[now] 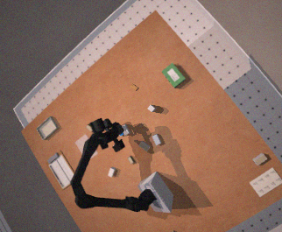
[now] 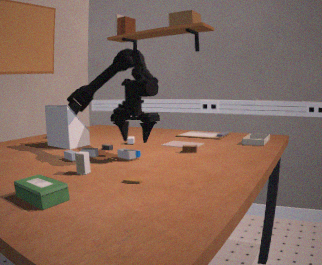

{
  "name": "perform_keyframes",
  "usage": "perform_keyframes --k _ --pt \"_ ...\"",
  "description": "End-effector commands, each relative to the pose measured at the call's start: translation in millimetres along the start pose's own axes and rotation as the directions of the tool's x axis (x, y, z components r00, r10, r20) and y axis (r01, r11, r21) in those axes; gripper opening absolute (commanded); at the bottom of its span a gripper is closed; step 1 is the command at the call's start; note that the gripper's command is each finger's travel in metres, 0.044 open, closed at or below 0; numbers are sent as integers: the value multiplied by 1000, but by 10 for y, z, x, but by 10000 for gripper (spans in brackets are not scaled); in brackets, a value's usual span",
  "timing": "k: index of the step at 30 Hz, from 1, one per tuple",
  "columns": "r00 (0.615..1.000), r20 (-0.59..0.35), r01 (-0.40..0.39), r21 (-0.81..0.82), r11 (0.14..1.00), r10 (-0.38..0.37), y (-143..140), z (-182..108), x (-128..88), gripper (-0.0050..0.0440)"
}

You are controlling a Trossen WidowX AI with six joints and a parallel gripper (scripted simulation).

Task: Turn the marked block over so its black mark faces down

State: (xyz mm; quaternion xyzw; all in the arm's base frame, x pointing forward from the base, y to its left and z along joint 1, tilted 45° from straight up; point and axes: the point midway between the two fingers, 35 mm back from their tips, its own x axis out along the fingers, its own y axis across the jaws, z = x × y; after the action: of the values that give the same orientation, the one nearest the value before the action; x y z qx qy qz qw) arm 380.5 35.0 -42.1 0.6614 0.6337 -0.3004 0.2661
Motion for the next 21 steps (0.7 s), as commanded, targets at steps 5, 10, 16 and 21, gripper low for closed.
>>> perform_keyframes --k 5,10,16,21 --pt "1000 -28 16 69 997 -14 25 33 13 440" --pt "999 -32 21 78 997 -18 21 36 24 440" --pt "999 -29 21 78 997 -18 15 35 19 440" --pt "999 -30 23 79 997 -20 10 38 32 440"
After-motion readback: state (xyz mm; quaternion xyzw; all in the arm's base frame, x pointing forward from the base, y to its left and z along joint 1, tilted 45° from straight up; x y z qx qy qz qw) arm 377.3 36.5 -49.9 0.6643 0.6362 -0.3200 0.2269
